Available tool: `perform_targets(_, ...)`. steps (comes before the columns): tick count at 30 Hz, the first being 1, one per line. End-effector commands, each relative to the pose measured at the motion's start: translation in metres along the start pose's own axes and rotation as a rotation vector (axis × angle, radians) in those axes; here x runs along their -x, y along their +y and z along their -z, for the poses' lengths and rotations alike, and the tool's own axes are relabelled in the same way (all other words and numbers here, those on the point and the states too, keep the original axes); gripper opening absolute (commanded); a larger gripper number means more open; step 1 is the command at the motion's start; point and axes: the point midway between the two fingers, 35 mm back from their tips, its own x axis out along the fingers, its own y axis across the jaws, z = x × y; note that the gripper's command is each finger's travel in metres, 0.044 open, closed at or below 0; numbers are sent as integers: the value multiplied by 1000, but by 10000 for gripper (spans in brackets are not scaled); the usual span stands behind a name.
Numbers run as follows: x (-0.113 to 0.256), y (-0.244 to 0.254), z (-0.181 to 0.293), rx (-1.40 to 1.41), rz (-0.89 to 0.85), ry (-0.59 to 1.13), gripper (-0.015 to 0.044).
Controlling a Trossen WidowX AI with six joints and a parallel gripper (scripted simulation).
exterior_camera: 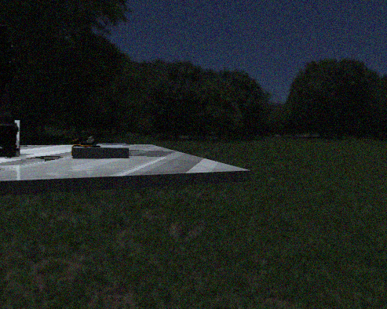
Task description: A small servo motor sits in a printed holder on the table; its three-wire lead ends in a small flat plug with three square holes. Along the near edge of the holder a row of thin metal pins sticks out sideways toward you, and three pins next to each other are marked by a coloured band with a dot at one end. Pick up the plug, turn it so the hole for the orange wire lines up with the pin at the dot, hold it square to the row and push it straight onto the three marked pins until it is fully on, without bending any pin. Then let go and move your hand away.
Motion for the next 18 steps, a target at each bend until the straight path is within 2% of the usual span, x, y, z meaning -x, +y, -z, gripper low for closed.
perform_targets(1,0,0,0,0,-1,2,374)
perform_targets(11,-5,12,35,18,-87,127,115)
perform_targets(18,-1,28,76,42,-201,273,115)
